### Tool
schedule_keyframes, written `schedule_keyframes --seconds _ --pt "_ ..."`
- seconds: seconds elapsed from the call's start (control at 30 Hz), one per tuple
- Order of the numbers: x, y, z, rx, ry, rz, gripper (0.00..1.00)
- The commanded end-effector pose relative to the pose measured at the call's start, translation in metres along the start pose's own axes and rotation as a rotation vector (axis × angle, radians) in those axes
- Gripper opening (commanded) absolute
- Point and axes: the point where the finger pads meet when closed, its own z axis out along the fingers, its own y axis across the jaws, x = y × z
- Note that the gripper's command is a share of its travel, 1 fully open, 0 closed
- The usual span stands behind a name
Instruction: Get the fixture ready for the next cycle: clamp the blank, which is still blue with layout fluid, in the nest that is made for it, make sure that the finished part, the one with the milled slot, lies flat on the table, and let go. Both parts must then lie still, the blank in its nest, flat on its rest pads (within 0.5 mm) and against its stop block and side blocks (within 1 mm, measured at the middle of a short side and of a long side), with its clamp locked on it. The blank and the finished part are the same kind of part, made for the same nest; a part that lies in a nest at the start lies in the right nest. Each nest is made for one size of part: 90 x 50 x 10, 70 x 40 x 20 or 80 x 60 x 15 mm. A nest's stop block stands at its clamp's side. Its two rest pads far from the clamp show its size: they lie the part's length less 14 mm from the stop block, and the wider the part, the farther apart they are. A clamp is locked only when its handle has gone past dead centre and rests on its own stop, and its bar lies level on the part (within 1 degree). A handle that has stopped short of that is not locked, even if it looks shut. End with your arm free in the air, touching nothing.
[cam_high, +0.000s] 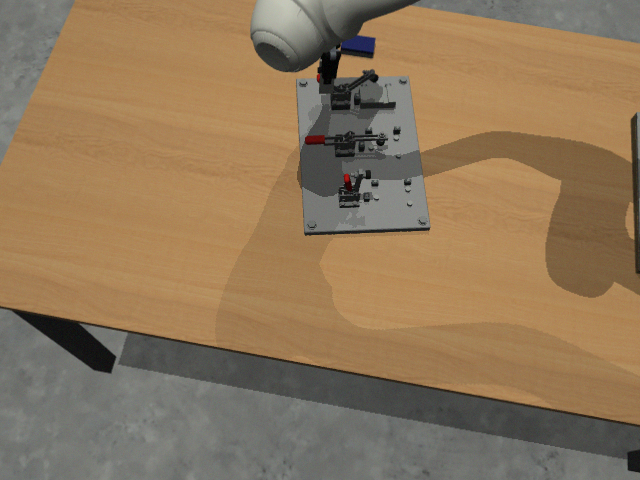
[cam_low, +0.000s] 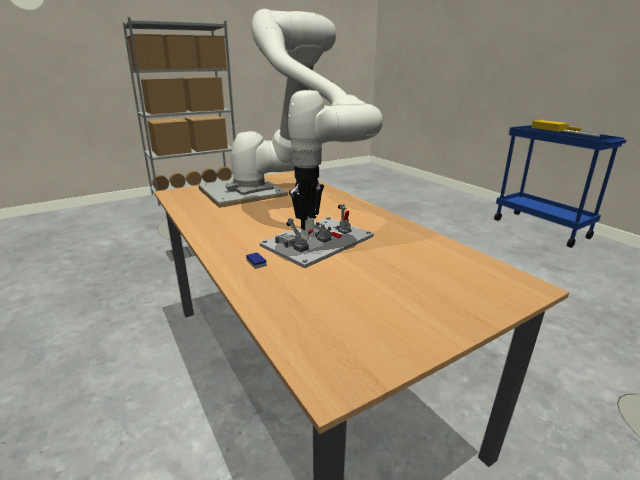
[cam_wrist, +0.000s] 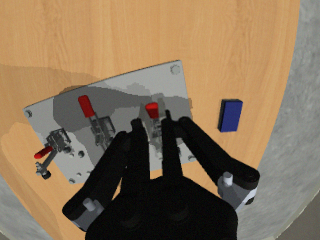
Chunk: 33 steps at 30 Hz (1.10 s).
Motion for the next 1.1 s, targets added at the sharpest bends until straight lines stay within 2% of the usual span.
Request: schedule_keyframes --seconds 0.0,1.07 --pt "-0.011 -0.005 0.002 0.013 -0.013 -0.002 0.0" --pt "-0.023 -0.005 0.001 0.013 -0.013 -0.002 0.0"
